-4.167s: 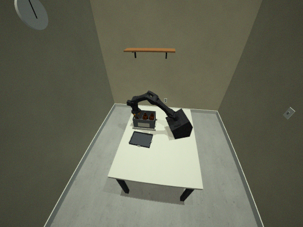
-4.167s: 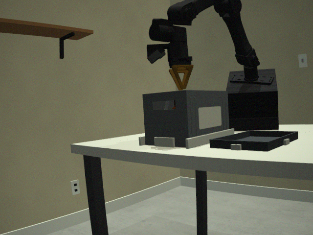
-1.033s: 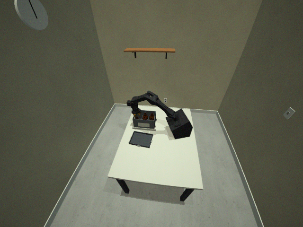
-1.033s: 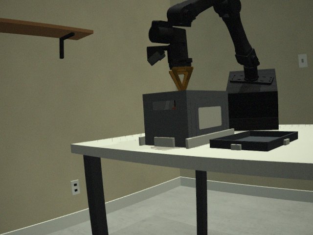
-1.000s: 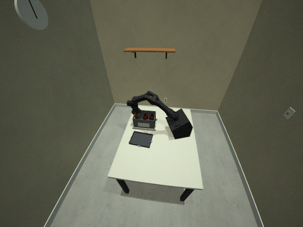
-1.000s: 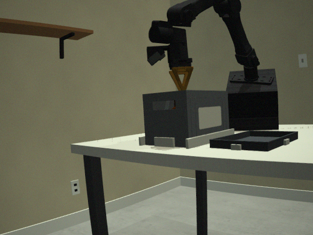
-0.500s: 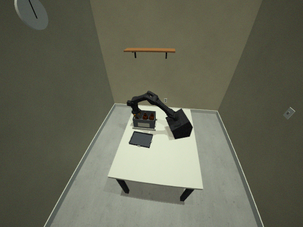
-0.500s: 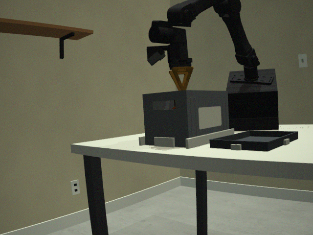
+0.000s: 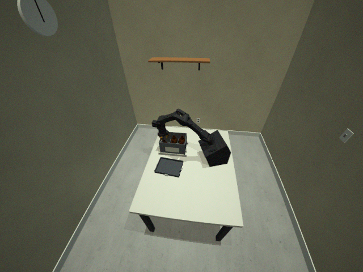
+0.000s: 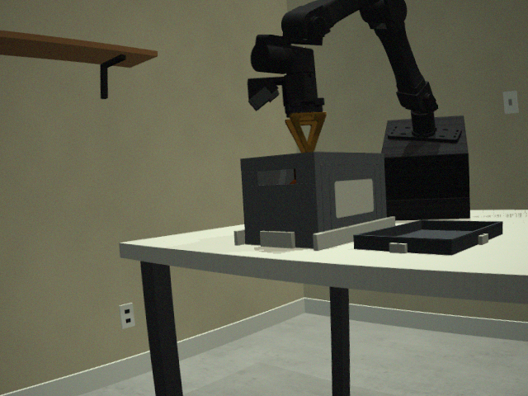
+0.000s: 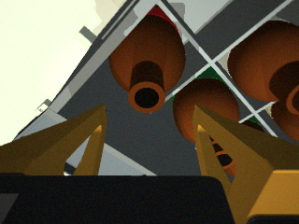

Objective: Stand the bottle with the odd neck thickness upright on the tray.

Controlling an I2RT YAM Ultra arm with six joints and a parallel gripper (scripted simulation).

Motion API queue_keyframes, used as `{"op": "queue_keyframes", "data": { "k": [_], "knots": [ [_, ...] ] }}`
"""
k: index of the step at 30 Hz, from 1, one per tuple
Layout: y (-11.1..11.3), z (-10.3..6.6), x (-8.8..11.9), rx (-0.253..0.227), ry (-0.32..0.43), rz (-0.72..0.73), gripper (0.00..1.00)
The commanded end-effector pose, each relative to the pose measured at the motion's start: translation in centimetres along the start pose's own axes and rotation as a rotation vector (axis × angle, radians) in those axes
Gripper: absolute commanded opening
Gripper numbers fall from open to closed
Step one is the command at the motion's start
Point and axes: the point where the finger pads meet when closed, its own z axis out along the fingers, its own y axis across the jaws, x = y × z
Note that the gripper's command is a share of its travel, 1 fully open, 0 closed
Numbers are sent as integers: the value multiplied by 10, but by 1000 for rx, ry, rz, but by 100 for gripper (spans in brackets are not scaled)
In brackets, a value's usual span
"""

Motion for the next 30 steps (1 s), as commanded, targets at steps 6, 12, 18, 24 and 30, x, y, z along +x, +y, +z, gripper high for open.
{"op": "queue_keyframes", "data": {
  "k": [6,12,18,24,30],
  "knots": [
    [5,-20,-15,-18,-59,-7,61],
    [0,-9,-14,0,-32,3,61],
    [5,-17,-16,-9,-47,-2,61],
    [5,-17,-16,-10,-48,-3,61],
    [5,-17,-16,-10,-48,-3,61]
  ]
}}
